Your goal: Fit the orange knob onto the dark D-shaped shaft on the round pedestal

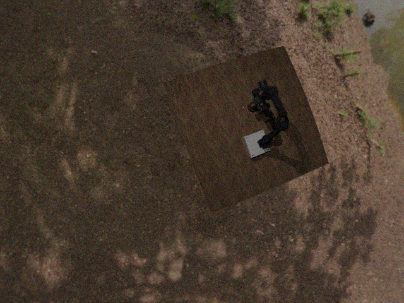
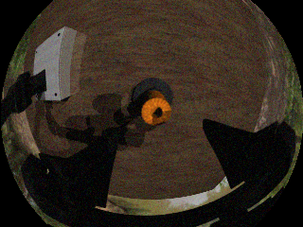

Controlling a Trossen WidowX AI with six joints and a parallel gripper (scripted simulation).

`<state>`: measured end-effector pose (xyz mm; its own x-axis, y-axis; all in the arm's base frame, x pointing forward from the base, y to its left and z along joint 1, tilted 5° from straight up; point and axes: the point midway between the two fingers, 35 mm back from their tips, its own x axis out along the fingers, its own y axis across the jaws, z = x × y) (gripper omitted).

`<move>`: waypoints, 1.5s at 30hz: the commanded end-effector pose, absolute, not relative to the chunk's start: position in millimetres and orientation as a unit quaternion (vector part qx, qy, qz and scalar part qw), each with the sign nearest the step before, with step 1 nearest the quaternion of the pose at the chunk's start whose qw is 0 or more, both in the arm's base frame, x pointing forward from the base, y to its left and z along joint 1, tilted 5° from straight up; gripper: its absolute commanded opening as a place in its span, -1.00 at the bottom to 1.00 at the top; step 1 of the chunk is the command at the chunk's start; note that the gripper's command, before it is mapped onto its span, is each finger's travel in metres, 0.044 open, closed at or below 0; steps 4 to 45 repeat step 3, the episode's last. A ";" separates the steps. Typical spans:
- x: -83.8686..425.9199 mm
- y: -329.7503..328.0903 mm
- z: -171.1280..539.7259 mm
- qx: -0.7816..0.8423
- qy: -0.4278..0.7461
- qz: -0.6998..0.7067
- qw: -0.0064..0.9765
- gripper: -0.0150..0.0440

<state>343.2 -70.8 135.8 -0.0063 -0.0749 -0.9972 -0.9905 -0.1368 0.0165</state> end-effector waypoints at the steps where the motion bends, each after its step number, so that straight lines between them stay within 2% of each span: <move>1: 344.1 -70.7 136.3 -0.547 0.486 0.517 0.444 1.00; 45: 344.1 -70.7 136.3 -0.547 0.486 0.517 0.444 1.00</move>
